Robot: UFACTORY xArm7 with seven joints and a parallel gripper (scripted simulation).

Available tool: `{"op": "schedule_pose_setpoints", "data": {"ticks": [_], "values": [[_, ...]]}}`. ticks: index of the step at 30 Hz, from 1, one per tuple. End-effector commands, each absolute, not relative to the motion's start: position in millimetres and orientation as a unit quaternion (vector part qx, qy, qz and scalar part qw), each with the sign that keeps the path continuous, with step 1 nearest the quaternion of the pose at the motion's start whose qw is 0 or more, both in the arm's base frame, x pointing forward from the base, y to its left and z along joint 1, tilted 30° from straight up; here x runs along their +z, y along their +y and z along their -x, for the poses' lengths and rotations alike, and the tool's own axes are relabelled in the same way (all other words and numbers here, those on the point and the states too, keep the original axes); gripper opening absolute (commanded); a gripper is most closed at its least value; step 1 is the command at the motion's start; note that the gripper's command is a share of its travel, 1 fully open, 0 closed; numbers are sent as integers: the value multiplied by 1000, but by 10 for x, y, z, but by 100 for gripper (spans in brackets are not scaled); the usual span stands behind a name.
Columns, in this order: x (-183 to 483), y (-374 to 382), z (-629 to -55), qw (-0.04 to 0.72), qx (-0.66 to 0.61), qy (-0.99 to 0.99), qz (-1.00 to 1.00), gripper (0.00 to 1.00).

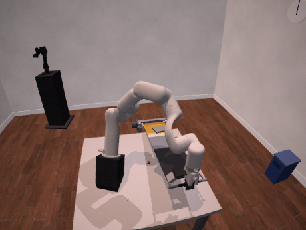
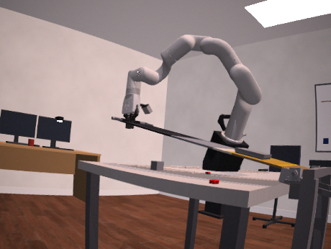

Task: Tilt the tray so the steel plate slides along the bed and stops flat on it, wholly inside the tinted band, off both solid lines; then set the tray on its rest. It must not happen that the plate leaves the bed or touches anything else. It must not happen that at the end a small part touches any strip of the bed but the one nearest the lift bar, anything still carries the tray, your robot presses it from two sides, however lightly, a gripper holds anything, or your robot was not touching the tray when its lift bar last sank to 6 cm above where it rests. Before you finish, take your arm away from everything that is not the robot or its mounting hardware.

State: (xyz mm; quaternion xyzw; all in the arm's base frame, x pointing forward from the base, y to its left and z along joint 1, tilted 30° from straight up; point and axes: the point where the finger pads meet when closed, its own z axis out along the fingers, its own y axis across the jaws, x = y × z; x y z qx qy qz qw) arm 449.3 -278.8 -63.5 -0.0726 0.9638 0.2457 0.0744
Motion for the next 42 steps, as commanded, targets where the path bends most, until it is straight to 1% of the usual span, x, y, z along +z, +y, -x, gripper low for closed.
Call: {"op": "schedule_pose_setpoints", "data": {"ticks": [1,5,8,10,12,15,16,22,25,27,29,32,33,39,42], "values": [[-917,-2731,-4554,75,243,964,72,0],[-893,-2739,-4550,75,243,964,72,0],[-401,-2897,-4476,75,243,964,72,0],[-219,-2947,-4448,75,243,964,72,0],[-401,-2897,-4476,75,243,964,72,0],[-893,-2739,-4550,75,243,964,72,0],[-941,-2722,-4557,75,243,964,72,0],[-907,-2734,-4552,75,243,964,72,0],[-415,-2893,-4478,75,243,964,72,0],[-233,-2943,-4450,75,243,964,72,0],[-415,-2893,-4478,75,243,964,72,0],[-907,-2734,-4552,75,243,964,72,0],[-955,-2717,-4559,75,243,964,72,0],[-915,-2731,-4554,75,243,964,72,0],[-424,-2890,-4479,75,243,964,72,0]]}}
